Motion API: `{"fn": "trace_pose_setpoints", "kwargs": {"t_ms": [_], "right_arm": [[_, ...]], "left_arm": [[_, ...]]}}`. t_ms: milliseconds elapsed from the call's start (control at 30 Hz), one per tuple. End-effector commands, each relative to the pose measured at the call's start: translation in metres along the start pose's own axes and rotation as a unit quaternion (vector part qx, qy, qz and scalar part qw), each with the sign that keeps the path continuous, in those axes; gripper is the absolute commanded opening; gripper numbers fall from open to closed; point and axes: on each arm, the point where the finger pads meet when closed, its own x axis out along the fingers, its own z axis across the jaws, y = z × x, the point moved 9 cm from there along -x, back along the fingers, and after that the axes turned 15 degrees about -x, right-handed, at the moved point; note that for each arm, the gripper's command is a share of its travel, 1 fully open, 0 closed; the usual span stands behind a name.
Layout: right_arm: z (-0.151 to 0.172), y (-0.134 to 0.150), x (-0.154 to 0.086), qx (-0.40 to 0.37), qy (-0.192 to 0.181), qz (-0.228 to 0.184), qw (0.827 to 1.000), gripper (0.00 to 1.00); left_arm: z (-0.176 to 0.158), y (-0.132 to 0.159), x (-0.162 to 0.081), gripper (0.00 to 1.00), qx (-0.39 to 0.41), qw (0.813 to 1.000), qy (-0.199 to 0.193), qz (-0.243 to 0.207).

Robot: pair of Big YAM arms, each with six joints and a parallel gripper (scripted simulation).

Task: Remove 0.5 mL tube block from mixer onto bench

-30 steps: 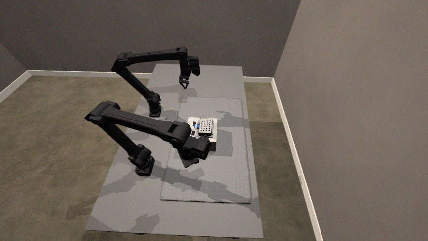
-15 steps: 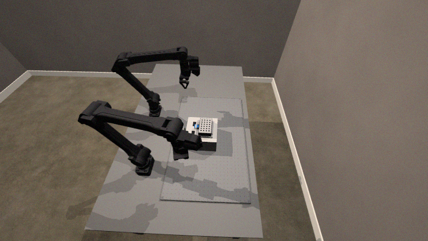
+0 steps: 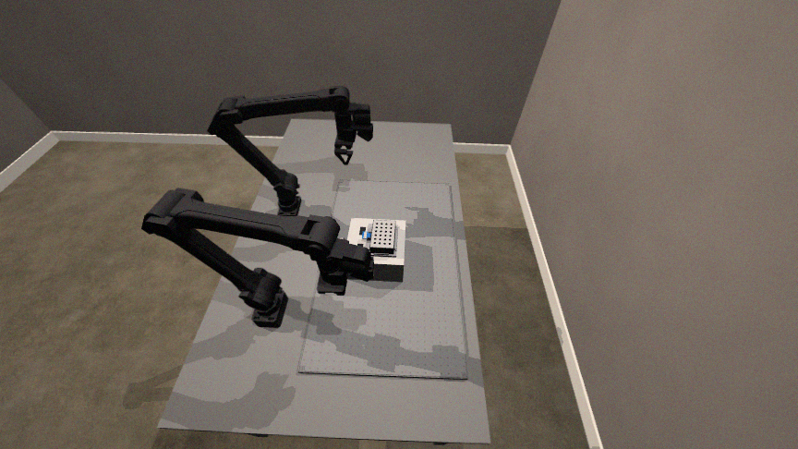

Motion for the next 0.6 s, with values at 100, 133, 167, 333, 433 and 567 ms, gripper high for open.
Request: {"fn": "trace_pose_setpoints", "kwargs": {"t_ms": [100, 133, 167, 333, 433, 567], "right_arm": [[0.007, 0.009, -0.016, 0.013, 0.008, -0.019, 1.0, 0.0], [0.009, 0.01, -0.016, 0.011, 0.008, -0.02, 1.0, 0.0], [0.011, 0.011, -0.014, 0.009, 0.007, -0.018, 1.0, 0.0], [0.017, 0.016, -0.001, 0.005, 0.0, -0.001, 1.0, 0.0], [0.02, 0.017, -0.004, 0.004, 0.003, -0.008, 1.0, 0.0], [0.026, 0.024, -0.005, 0.003, 0.006, -0.014, 1.0, 0.0]], "left_arm": [[0.002, -0.01, -0.013, 1.0, -0.009, 1.0, 0.001, -0.023], [0.002, -0.009, -0.012, 1.0, -0.009, 1.0, 0.001, -0.021], [0.002, -0.009, -0.01, 1.0, -0.009, 1.0, 0.001, -0.019], [0.002, -0.006, -0.003, 1.0, -0.009, 1.0, 0.0, -0.009], [-0.007, -0.008, -0.001, 1.0, 0.01, 1.0, -0.001, -0.007], [-0.038, -0.018, -0.006, 1.0, 0.077, 0.997, 0.004, -0.014]]}}
